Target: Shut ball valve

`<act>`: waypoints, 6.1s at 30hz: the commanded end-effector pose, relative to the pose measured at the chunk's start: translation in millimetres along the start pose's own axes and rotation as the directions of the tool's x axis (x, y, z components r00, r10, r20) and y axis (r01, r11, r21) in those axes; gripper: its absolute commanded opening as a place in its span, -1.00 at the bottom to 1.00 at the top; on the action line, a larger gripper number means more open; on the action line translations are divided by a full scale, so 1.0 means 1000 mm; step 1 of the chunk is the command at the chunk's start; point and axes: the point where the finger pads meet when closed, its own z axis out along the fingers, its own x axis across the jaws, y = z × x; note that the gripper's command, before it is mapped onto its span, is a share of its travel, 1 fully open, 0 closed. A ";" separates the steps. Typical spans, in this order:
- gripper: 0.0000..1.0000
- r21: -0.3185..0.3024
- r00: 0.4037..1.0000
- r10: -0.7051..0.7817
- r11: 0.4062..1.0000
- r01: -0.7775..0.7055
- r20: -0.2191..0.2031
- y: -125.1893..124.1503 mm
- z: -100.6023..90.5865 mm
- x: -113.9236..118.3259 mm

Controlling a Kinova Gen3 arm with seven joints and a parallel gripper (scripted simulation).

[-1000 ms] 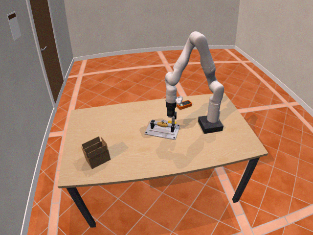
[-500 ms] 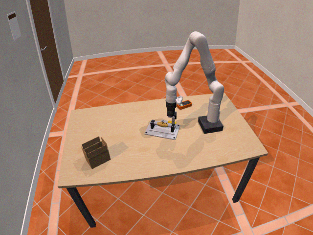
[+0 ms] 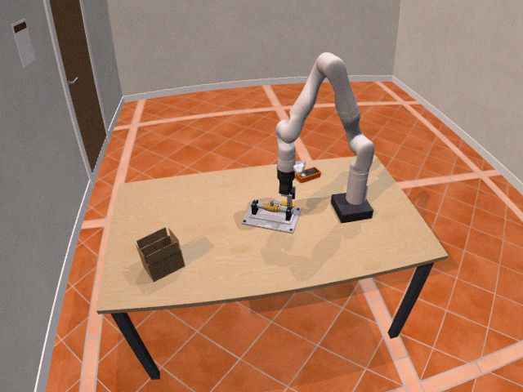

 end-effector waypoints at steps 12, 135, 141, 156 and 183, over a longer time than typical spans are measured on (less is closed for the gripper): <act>1.00 0.000 1.000 0.002 1.000 -0.002 -0.005 -0.001 0.001 0.003; 1.00 0.000 1.000 0.004 1.000 -0.004 -0.005 -0.001 0.022 0.003; 1.00 0.001 1.000 0.003 1.000 -0.003 -0.004 -0.001 0.024 0.003; 1.00 0.001 1.000 0.003 1.000 -0.003 -0.005 -0.001 0.024 0.003; 1.00 0.001 1.000 0.003 1.000 -0.003 -0.005 -0.001 0.024 0.003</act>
